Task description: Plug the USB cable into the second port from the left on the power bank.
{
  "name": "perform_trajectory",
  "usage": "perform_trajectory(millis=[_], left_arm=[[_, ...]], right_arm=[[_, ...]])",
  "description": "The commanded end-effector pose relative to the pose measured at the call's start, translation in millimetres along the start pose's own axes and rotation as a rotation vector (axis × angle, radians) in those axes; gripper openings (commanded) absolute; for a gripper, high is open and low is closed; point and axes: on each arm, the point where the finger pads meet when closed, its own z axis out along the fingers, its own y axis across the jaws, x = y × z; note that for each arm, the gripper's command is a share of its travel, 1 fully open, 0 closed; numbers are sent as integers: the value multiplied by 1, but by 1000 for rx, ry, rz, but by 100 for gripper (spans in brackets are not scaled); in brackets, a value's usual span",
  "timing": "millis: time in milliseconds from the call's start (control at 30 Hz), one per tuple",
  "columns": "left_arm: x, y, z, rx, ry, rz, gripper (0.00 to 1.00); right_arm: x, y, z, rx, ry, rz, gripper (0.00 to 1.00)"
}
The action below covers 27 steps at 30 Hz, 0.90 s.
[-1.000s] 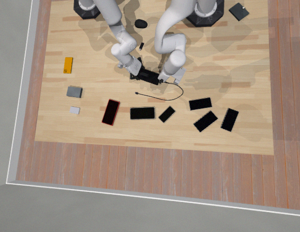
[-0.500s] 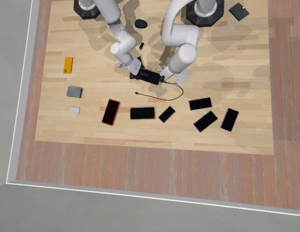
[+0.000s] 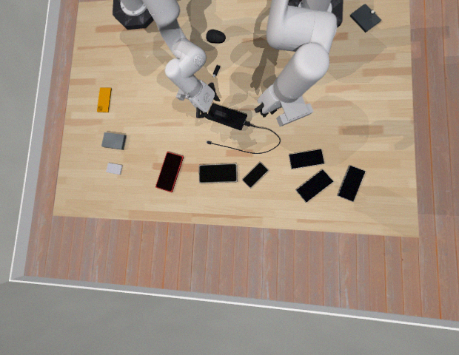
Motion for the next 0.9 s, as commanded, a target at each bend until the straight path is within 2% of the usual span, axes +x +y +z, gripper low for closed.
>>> perform_trajectory(millis=[0, 233, 333, 367, 533, 667, 833, 867], left_arm=[[6, -8, -29, 10, 23, 75, 26], [9, -34, -72, 60, 54, 208, 26], [10, -38, -78, 68, 58, 225, 26], [10, -42, -84, 77, 63, 242, 26], [11, -62, -114, 121, 85, 319, 26], [10, -81, -136, 161, 98, 374, 26], [8, -105, -164, 216, 114, 435, 26], [8, -105, -164, 216, 114, 435, 26]], right_arm=[[-6, 0, -14, 0, 0, 0, 100], [-15, -1, -39, -2, 3, 0, 100], [-12, 0, -34, -3, 6, 1, 100], [-15, 0, -40, -2, 4, 0, 100], [-13, 0, -35, -3, 6, 1, 100], [-27, -10, -52, -15, -26, -80, 100], [-44, -24, -83, -44, -73, -259, 100], [-44, -24, -83, -44, -73, -259, 100]])
